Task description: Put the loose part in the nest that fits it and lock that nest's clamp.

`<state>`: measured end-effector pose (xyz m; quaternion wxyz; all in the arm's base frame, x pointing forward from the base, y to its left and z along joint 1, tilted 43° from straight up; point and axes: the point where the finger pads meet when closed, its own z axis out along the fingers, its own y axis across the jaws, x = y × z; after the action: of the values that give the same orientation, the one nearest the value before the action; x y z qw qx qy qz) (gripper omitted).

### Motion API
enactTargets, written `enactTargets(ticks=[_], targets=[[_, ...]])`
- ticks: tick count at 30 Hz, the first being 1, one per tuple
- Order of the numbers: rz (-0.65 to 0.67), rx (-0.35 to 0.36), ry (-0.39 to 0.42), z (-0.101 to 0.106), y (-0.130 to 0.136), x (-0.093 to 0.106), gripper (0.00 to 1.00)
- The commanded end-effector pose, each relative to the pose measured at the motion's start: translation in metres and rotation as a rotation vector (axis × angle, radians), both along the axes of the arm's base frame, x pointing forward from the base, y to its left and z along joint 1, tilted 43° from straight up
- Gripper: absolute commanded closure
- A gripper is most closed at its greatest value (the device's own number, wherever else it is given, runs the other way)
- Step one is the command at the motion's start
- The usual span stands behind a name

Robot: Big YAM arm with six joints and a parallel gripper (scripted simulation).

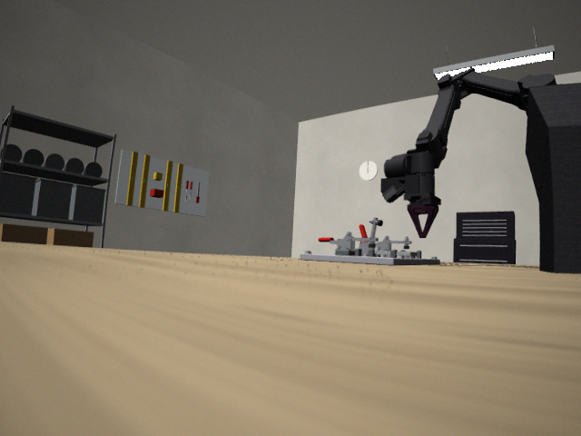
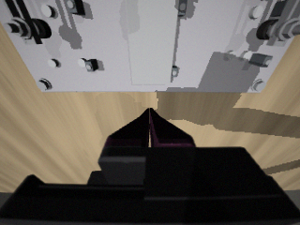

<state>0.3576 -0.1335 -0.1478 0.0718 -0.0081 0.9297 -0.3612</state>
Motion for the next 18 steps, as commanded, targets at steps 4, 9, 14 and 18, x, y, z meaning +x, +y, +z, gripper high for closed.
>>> enactTargets(ticks=[4,9,14,18], targets=[[-0.012,0.000,-0.013,0.000,-0.008,0.002,1.00],[-0.011,0.001,-0.009,-0.007,-0.011,0.004,1.00],[-0.010,0.002,-0.009,-0.014,-0.017,0.005,1.00],[-0.010,0.002,-0.009,-0.020,-0.023,0.006,1.00]])
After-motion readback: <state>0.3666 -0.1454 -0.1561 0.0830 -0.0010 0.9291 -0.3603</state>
